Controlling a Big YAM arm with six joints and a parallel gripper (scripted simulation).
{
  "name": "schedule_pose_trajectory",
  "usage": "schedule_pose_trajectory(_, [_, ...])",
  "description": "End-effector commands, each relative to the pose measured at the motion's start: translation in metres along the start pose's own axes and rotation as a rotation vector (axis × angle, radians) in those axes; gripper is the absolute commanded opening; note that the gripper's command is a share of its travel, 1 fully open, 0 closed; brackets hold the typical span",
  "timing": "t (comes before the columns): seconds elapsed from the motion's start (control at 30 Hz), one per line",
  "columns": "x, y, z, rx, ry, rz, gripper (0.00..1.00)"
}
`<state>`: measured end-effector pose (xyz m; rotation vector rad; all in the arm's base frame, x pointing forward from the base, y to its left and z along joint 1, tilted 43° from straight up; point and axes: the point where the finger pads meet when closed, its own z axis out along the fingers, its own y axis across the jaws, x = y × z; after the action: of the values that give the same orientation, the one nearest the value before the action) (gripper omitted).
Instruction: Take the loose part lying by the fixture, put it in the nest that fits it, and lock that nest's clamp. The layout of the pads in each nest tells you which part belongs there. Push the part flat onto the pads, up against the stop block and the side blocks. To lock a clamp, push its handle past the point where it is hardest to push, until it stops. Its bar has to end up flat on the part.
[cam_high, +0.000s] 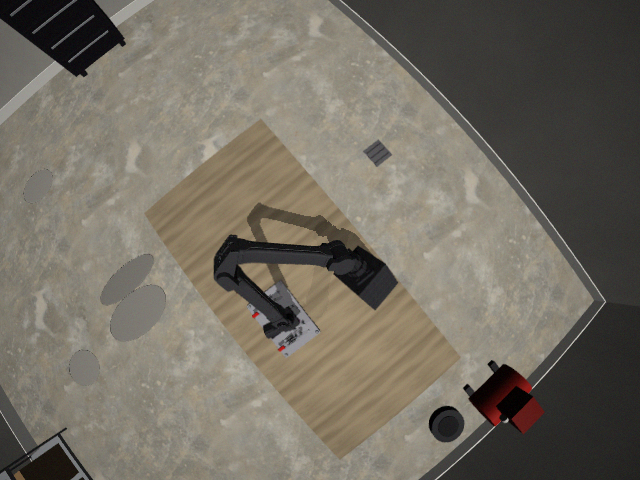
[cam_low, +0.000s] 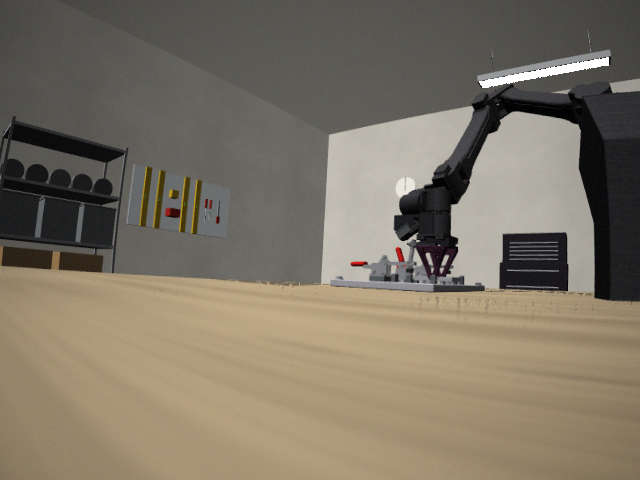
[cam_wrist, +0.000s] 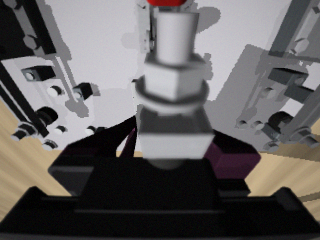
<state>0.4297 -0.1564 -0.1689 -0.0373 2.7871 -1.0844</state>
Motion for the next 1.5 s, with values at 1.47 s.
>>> schedule_pose_trajectory(1.47, [-0.0038, -0.0166, -0.0006, 0.004, 0.006, 0.025, 0.00])
